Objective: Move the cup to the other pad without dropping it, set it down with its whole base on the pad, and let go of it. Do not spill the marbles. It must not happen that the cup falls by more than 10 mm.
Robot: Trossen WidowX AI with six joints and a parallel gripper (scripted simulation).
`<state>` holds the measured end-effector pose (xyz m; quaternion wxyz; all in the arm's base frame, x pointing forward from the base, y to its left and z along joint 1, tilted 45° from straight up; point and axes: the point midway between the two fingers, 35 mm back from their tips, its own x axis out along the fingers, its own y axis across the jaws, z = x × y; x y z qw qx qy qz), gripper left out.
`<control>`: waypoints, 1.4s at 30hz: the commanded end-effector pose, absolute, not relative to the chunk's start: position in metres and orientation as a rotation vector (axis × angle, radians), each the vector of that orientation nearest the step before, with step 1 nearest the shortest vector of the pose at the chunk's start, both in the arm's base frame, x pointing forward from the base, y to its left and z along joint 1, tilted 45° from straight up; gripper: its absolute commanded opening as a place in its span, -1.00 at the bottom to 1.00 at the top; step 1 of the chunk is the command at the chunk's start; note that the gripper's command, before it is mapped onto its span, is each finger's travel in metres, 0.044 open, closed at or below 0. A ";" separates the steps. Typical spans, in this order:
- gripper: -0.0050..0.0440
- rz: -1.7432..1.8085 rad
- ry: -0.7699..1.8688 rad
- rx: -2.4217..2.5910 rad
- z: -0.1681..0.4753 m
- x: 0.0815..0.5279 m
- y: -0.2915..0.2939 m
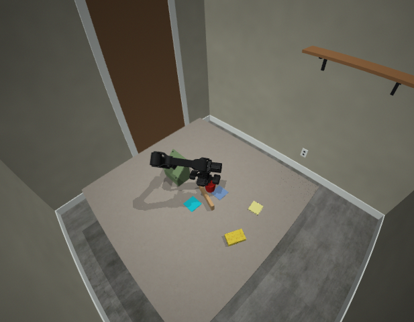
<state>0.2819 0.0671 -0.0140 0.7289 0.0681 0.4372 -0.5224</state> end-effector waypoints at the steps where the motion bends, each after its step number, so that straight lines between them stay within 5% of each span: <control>1: -0.80 -1.138 0.950 0.163 -0.004 0.284 0.064; 42: -0.80 -1.140 0.950 0.161 0.047 0.267 0.013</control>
